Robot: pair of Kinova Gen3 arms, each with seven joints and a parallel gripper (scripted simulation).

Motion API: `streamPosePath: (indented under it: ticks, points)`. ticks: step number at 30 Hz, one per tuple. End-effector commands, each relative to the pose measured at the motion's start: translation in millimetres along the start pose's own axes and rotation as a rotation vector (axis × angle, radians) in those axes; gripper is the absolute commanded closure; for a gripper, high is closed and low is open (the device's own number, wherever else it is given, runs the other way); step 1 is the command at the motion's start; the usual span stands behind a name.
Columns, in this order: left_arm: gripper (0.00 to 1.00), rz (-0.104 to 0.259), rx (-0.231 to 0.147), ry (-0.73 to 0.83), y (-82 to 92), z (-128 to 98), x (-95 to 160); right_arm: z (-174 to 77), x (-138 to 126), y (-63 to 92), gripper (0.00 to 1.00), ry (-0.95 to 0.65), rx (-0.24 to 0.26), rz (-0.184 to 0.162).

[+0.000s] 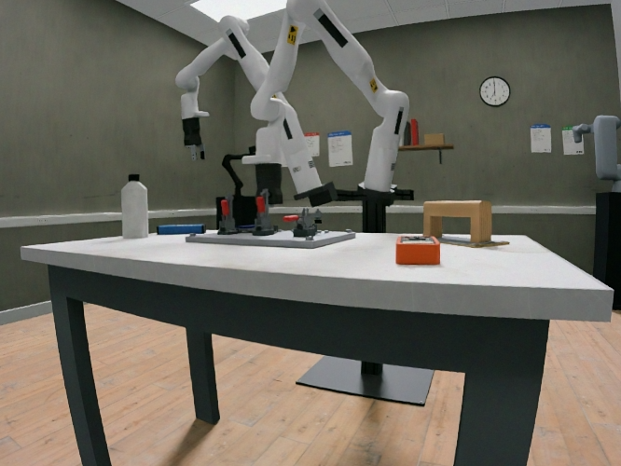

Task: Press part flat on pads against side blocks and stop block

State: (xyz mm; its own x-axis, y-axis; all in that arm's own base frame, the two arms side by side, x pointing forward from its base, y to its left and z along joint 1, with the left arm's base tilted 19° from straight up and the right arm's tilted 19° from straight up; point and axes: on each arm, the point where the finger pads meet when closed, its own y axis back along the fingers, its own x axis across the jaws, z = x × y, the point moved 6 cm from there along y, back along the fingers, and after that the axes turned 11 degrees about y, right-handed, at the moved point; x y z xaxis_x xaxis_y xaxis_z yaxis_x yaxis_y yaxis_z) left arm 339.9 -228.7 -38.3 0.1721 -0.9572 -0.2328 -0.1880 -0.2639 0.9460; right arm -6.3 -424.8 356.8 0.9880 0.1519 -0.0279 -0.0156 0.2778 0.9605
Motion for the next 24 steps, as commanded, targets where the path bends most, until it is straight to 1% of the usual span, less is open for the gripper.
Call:
streamPosePath:
  ticks: [1, 24]
  points:
    - [1.00, -0.003, 0.000, 0.005, 1.4, -2.0, 0.7, 0.3, -0.2, 0.6, 0.00, 0.000, -0.002, 0.000]
    - [1.00, -0.001, 0.001, 0.005, 2.0, -5.1, 1.4, 0.3, -0.2, 0.6, 0.00, 0.000, -0.002, 0.000]
